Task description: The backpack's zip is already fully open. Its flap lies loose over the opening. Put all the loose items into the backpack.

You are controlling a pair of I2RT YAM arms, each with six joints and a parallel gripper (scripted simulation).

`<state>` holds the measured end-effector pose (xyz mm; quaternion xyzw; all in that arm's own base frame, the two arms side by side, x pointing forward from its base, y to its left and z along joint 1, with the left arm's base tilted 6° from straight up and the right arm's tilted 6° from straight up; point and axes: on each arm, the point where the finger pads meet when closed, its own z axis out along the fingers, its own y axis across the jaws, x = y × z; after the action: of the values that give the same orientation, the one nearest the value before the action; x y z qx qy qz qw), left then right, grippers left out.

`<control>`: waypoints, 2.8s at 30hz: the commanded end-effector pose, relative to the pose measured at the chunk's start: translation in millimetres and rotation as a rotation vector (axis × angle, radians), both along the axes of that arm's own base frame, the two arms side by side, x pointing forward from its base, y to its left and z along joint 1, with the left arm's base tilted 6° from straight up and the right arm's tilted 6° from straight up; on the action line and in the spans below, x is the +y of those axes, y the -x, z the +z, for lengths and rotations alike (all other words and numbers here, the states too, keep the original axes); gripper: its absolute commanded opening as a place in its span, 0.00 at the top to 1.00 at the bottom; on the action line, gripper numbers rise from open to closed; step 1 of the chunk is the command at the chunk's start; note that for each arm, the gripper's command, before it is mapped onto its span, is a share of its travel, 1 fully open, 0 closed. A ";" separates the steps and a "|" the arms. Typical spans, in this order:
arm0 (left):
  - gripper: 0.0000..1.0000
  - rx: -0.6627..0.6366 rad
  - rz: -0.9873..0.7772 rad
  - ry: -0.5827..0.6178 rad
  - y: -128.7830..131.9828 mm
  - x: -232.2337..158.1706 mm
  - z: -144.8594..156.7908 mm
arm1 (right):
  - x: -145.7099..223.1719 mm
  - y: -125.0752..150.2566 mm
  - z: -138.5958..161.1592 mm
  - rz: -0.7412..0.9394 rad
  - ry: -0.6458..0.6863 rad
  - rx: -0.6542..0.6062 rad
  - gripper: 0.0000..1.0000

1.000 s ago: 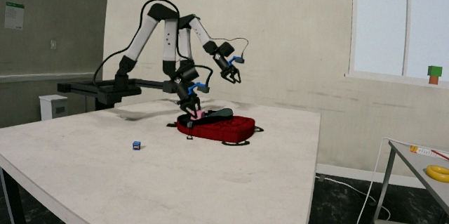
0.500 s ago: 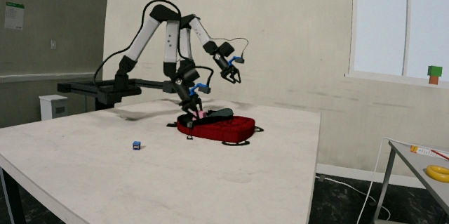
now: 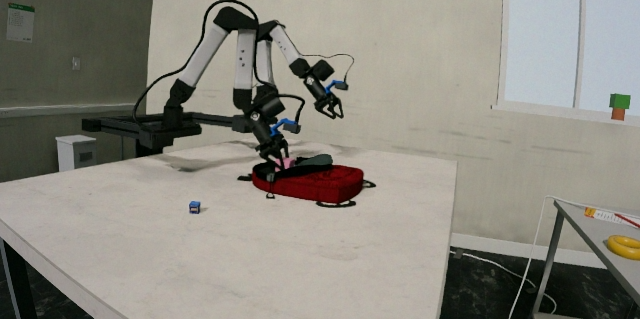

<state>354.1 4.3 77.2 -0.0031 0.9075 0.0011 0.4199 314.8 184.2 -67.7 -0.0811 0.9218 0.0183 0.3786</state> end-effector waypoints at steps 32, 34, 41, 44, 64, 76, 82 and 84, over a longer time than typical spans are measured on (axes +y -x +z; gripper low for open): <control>0.10 -0.018 -0.007 -0.001 -2.9 -1.8 5.8 | 6.6 -11.3 -12.7 0.005 -0.010 -0.013 0.61; 0.10 -0.018 -0.007 -0.001 -2.9 -1.8 5.8 | 5.4 -9.7 -14.5 0.004 -0.005 -0.007 0.61; 0.10 -0.018 -0.007 -0.001 -2.9 -1.8 5.8 | 4.9 -8.2 -14.6 0.003 -0.007 -0.006 0.61; 0.10 -0.018 -0.007 -0.001 -2.9 -1.8 5.8 | 5.9 -8.5 -13.9 0.003 -0.008 -0.010 0.61; 0.10 -0.018 -0.007 -0.001 -2.9 -1.8 5.8 | 0.3 6.6 -19.5 0.011 0.004 0.010 0.61; 0.10 -0.018 -0.007 -0.001 -2.9 -1.8 5.8 | -1.0 8.4 -19.7 0.011 0.005 0.010 0.61; 0.10 -0.018 -0.007 -0.001 -2.9 -1.8 5.8 | -1.1 9.2 -19.7 0.012 0.004 0.010 0.61; 0.10 -0.018 -0.007 -0.001 -2.9 -1.8 5.8 | -1.2 9.4 -19.7 0.012 0.004 0.010 0.61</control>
<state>354.1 4.3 77.2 -0.0031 0.9075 0.0011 0.4199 318.2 186.0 -72.9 -0.0783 0.9135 0.0257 0.3984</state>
